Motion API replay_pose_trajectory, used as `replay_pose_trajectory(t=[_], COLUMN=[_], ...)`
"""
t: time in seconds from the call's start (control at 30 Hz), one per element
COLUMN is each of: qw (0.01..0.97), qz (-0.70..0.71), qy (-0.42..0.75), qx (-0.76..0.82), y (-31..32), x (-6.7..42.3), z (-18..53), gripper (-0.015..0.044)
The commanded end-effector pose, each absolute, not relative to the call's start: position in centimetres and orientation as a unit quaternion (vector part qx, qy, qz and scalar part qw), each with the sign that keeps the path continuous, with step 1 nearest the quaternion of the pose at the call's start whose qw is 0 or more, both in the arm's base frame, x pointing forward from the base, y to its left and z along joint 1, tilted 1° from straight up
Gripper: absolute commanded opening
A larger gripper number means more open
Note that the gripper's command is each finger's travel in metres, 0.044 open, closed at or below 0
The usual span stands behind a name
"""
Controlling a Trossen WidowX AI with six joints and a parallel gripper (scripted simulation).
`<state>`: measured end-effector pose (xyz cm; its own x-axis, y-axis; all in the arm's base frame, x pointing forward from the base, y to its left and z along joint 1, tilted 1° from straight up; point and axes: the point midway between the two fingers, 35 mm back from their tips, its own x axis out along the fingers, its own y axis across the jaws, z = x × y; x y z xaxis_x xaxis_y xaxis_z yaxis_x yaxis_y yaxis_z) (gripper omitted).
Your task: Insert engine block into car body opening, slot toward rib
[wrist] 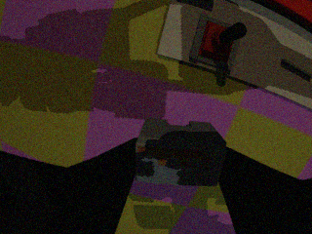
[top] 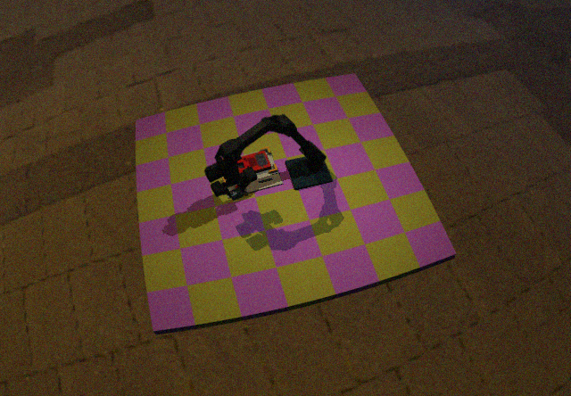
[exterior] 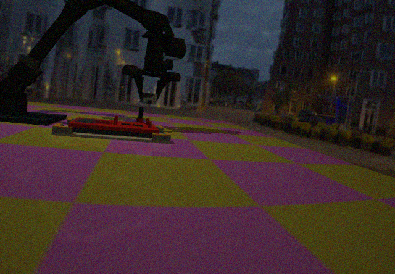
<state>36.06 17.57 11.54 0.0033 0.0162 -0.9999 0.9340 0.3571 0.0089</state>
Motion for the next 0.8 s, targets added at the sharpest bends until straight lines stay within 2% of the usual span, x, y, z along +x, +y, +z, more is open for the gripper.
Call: replay_pose_trajectory(t=[0.0, 0.4, 0.77], qw=[0.584, 0.582, 0.582], qz=[-0.393, -0.394, -0.394], qy=[0.582, 0.581, 0.582], qx=[0.409, 0.410, 0.410], y=[17.5, 17.2, 19.2], x=[36.1, 35.5, 35.2], z=[13.2, 16.8, 15.0], gripper=[0.0000, 0.0000, 0.0000])
